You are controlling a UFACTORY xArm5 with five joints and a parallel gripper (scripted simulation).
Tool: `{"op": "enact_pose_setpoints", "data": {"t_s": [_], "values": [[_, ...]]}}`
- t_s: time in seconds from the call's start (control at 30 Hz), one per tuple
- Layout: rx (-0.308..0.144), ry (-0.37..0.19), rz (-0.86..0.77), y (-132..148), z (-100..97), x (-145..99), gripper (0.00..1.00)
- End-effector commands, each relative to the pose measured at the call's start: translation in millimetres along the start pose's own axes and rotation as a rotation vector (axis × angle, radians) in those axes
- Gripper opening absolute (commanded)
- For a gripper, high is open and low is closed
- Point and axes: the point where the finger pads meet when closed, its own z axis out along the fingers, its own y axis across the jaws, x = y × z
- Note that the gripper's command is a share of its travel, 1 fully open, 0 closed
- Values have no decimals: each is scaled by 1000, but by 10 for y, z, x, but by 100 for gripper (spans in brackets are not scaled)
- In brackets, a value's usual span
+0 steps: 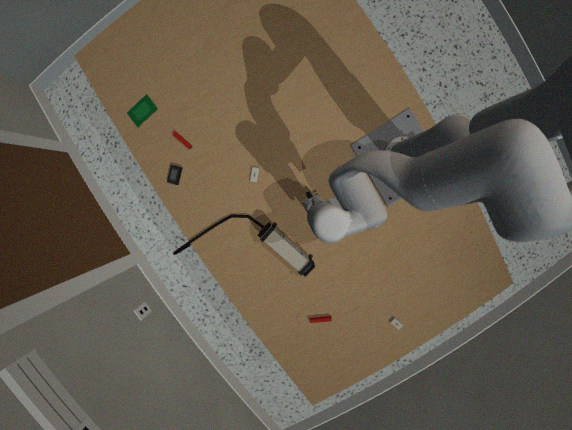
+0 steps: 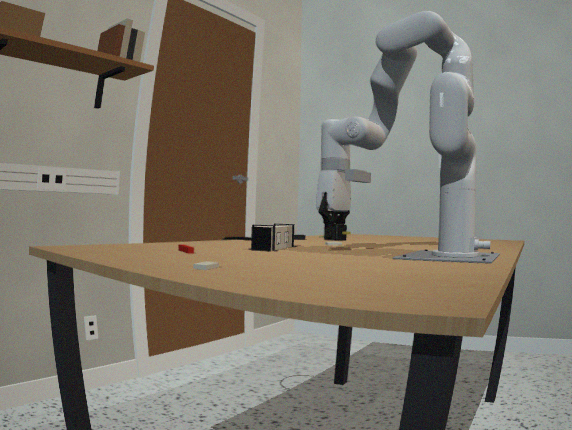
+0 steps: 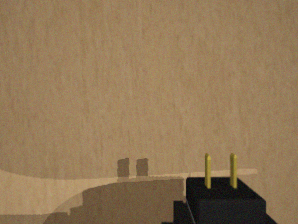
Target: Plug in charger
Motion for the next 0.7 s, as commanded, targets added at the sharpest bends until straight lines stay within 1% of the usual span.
{"op": "enact_pose_setpoints", "data": {"t_s": [0.0,0.17,0.67], "values": [[0,-3,0,1,-87,-11,0],[0,-3,0,1,-146,-12,0],[0,-3,0,1,-179,-12,0]]}}
